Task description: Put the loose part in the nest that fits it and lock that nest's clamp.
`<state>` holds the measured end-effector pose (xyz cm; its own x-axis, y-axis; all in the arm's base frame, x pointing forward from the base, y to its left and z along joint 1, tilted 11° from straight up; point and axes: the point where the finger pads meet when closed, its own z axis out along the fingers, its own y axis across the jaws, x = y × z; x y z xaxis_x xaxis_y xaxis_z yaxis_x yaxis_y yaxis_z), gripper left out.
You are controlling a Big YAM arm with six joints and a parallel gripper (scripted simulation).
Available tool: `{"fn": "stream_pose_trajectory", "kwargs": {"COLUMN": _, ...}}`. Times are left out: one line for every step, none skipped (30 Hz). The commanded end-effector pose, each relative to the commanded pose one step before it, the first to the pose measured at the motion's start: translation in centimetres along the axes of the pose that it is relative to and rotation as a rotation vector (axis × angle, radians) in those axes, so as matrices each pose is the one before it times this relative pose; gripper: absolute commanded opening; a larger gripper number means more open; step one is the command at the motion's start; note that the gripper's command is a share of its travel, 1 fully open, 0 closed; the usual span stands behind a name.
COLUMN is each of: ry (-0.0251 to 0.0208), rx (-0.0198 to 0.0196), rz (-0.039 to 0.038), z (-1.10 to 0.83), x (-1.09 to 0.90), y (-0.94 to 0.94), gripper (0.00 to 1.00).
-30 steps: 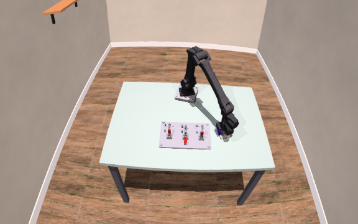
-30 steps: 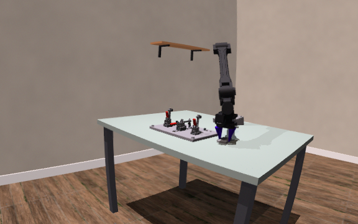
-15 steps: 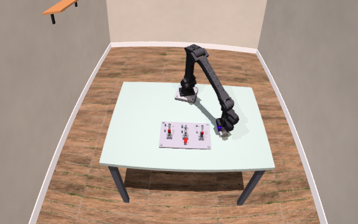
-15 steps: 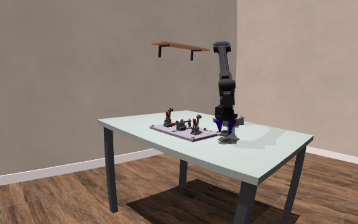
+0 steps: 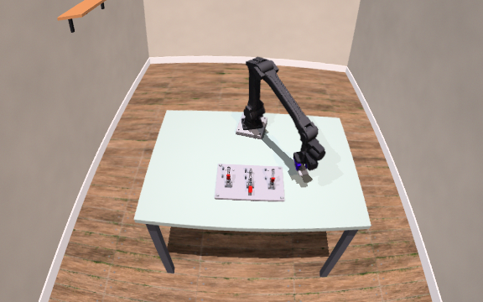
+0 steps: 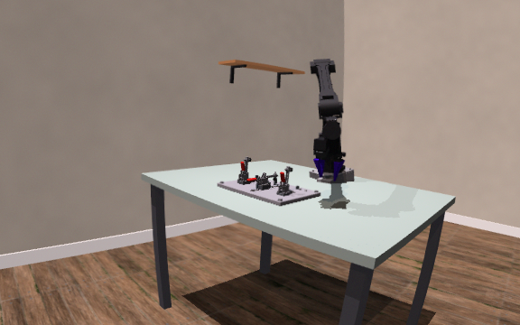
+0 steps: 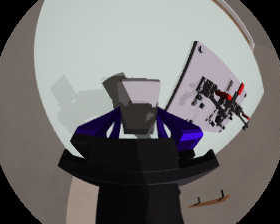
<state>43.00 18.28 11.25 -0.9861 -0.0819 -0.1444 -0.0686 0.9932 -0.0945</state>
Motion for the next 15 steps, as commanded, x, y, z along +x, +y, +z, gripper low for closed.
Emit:
{"fn": "stream_pose_trajectory", "kwargs": {"ry": -0.08457, "rx": -0.03193, "rz": 0.00696, "z": -4.988, "x": -2.454, "y": 1.233, "gripper": 0.0}}
{"fn": "stream_pose_trajectory", "kwargs": {"ry": 0.0, "rx": 0.0, "rz": 0.0, "z": 0.0, "x": 0.0, "y": 0.0, "gripper": 0.0}}
{"fn": "stream_pose_trajectory", "kwargs": {"ry": 0.0, "rx": 0.0, "rz": 0.0, "z": 0.0, "x": 0.0, "y": 0.0, "gripper": 0.0}}
{"fn": "stream_pose_trajectory", "kwargs": {"ry": -0.00013, "rx": -0.00001, "rz": -0.00279, "z": -0.244, "x": -0.006, "y": 0.0, "gripper": 0.0}}
{"fn": "stream_pose_trajectory", "kwargs": {"ry": -0.00012, "rx": 0.0, "rz": 0.00122, "z": -0.22, "x": -0.005, "y": 0.0, "gripper": 0.0}}
{"fn": "stream_pose_trajectory", "kwargs": {"ry": -0.00011, "rx": 0.0, "rz": 0.0007, "z": -0.195, "x": -0.005, "y": 0.0, "gripper": 0.0}}
{"fn": "stream_pose_trajectory", "kwargs": {"ry": -0.00009, "rx": 0.0, "rz": -0.00032, "z": -0.17, "x": -0.004, "y": -0.001, "gripper": 0.0}}
{"fn": "stream_pose_trajectory", "kwargs": {"ry": -0.00007, "rx": -0.00001, "rz": -0.00054, "z": -0.146, "x": -0.003, "y": 0.0, "gripper": 0.0}}
{"fn": "stream_pose_trajectory", "kwargs": {"ry": -0.00004, "rx": -0.00006, "rz": -0.00037, "z": -0.122, "x": -0.003, "y": 0.001, "gripper": 0.0}}
{"fn": "stream_pose_trajectory", "kwargs": {"ry": -0.00003, "rx": -0.00006, "rz": -0.00026, "z": -0.099, "x": -0.002, "y": 0.001, "gripper": 0.0}}
{"fn": "stream_pose_trajectory", "kwargs": {"ry": -0.00003, "rx": -0.00002, "rz": -0.00026, "z": -0.078, "x": -0.001, "y": 0.0, "gripper": 0.0}}
{"fn": "stream_pose_trajectory", "kwargs": {"ry": -0.00003, "rx": -0.00001, "rz": -0.00027, "z": -0.058, "x": -0.001, "y": 0.0, "gripper": 0.0}}
{"fn": "stream_pose_trajectory", "kwargs": {"ry": -0.00001, "rx": -0.00002, "rz": -0.00025, "z": -0.041, "x": -0.001, "y": 0.0, "gripper": 0.0}}
{"fn": "stream_pose_trajectory", "kwargs": {"ry": -0.00001, "rx": -0.00001, "rz": -0.00021, "z": -0.026, "x": 0.0, "y": 0.0, "gripper": 0.0}}
{"fn": "stream_pose_trajectory", "kwargs": {"ry": 0.0, "rx": -0.00001, "rz": -0.00017, "z": -0.014, "x": 0.0, "y": 0.0, "gripper": 0.0}}
